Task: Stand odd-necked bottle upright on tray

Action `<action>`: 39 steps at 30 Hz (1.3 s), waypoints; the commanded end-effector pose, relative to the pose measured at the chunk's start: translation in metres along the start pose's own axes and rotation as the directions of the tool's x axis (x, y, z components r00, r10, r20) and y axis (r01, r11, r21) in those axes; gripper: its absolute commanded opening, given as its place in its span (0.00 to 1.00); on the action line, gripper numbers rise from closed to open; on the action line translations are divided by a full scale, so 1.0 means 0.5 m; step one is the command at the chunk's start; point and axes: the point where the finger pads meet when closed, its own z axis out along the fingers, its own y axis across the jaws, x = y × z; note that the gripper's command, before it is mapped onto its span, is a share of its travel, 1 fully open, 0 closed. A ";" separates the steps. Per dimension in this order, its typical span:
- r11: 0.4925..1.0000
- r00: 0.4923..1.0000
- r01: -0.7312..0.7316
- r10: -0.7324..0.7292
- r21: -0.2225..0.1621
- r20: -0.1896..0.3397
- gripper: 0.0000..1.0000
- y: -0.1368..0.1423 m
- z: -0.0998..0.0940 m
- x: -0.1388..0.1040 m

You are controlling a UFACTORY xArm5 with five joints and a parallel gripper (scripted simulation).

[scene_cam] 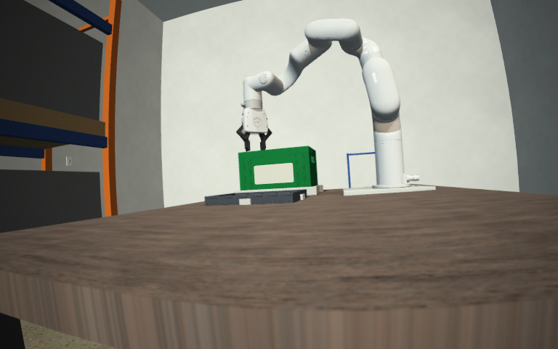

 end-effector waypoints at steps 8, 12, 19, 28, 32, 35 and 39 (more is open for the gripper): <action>1.000 1.000 0.000 0.000 0.003 -0.003 0.65 -0.001 0.002 0.002; 1.000 1.000 0.000 0.000 0.003 -0.003 0.65 -0.002 0.008 0.002; 1.000 1.000 0.000 0.000 0.003 -0.003 0.65 -0.002 0.022 0.002; 1.000 1.000 0.000 0.000 0.003 -0.003 0.65 -0.002 0.039 0.002; 1.000 1.000 0.000 0.000 0.003 -0.003 0.65 -0.002 0.049 0.002; 1.000 1.000 0.000 0.000 0.003 -0.003 0.65 -0.001 0.056 0.002; 1.000 1.000 0.000 0.000 0.003 -0.003 0.65 -0.001 0.060 0.002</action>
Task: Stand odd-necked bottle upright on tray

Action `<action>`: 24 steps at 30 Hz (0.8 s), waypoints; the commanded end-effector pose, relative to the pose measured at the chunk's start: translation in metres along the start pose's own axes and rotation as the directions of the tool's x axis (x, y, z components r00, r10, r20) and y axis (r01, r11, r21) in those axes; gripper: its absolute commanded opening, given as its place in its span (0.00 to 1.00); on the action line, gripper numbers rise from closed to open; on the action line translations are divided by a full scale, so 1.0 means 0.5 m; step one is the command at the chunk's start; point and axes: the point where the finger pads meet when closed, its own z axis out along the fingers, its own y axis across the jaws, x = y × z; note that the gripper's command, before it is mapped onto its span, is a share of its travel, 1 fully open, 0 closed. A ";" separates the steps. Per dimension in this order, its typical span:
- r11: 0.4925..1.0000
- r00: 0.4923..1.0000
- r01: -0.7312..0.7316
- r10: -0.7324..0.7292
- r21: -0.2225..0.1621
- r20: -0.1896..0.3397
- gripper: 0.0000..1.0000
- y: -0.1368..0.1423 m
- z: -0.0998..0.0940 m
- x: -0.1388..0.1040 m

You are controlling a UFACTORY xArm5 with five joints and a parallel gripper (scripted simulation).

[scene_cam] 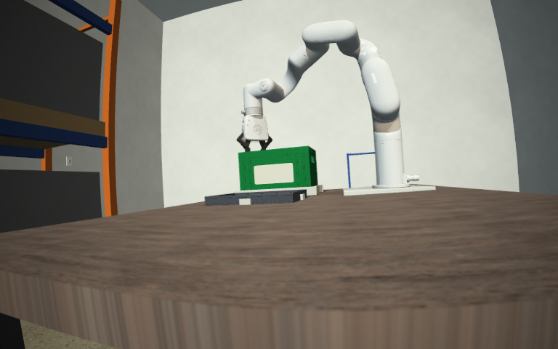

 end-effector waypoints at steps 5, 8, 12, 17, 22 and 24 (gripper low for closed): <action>1.000 1.000 0.000 0.000 0.003 -0.004 0.65 -0.002 0.008 0.002; 1.000 1.000 0.000 0.000 0.003 -0.004 0.65 -0.002 0.012 0.002; 1.000 1.000 0.000 0.000 0.003 -0.004 0.65 -0.002 0.015 0.002; 1.000 1.000 0.000 0.000 0.003 -0.004 0.65 -0.002 0.016 0.002; 1.000 1.000 0.000 0.000 0.003 -0.004 0.65 -0.002 0.016 0.002; 1.000 1.000 0.000 0.000 0.003 -0.004 0.65 -0.002 0.016 0.002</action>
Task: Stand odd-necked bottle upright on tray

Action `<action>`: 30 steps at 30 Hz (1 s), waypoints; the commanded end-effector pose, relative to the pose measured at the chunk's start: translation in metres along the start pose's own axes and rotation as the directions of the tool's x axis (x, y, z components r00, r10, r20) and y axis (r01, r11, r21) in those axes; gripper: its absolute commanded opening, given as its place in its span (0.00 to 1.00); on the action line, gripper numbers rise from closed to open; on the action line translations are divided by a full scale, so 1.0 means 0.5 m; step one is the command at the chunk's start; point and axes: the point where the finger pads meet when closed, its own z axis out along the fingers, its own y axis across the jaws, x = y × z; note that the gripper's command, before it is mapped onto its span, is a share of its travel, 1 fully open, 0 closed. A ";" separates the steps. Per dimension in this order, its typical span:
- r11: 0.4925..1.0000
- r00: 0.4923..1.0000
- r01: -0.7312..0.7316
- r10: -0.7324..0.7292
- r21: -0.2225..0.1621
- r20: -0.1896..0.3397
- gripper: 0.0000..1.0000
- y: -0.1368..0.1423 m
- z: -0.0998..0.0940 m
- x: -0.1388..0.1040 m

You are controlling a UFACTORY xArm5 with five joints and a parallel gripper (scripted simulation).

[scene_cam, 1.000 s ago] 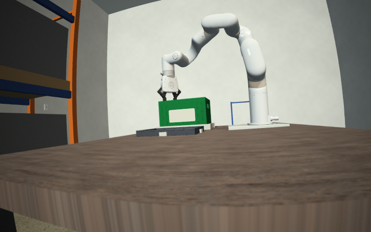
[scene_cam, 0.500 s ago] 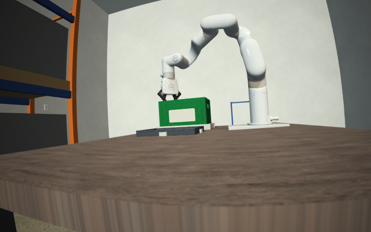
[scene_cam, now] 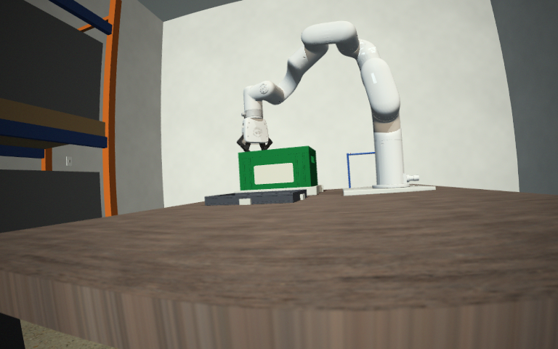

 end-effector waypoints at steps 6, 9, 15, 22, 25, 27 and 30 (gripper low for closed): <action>1.000 1.000 0.000 0.000 0.003 -0.003 0.65 -0.001 -0.003 0.002; 1.000 1.000 0.000 0.000 0.003 -0.003 0.65 -0.001 -0.003 0.002; 1.000 1.000 0.000 0.000 0.003 -0.003 0.00 -0.001 -0.003 0.002; 1.000 1.000 0.000 0.000 0.003 -0.003 0.00 -0.001 -0.003 0.002; 1.000 1.000 0.000 0.000 0.003 -0.003 0.00 -0.001 -0.003 0.002; 1.000 1.000 0.000 0.000 0.003 -0.003 0.00 -0.001 -0.003 0.002; 1.000 1.000 0.000 0.000 0.003 -0.003 0.00 -0.001 -0.003 0.002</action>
